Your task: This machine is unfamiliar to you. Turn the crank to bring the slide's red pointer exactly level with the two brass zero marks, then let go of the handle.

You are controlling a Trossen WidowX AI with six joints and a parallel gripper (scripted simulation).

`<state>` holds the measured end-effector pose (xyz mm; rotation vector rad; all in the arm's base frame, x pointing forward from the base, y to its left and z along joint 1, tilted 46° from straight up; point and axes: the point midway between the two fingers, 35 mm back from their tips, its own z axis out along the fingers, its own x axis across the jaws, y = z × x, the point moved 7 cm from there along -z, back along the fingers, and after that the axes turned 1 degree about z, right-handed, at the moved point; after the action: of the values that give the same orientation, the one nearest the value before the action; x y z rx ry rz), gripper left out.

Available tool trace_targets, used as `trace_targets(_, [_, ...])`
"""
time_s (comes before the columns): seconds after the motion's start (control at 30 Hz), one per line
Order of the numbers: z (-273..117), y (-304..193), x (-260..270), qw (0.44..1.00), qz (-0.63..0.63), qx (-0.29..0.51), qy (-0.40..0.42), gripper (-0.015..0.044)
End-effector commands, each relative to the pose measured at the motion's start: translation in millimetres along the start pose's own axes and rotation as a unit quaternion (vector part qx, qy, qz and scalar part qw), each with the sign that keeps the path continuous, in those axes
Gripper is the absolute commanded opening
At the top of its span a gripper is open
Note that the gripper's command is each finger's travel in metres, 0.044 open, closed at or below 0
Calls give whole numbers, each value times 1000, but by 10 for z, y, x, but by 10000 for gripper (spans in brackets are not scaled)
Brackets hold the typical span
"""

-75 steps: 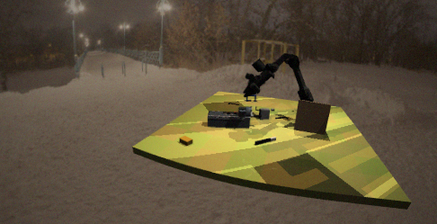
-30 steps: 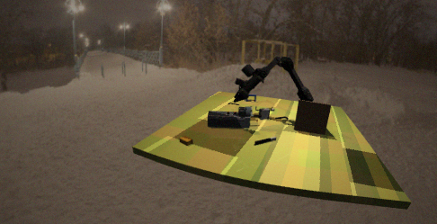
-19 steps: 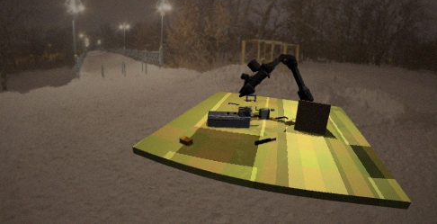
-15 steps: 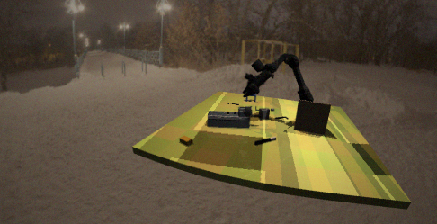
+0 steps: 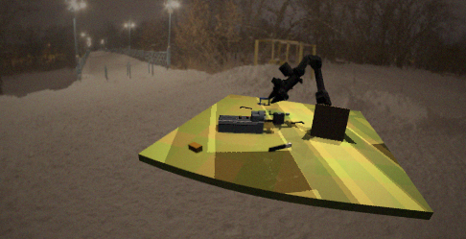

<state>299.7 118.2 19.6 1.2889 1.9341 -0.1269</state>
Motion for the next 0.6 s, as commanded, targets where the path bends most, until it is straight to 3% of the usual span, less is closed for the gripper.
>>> trace_targets(0.0, [3, -58, -7, 1000, 3, 0, -3, 440])
trace_targets(0.57, [555, -615, -21, 1000, 3, 0, -4, 440])
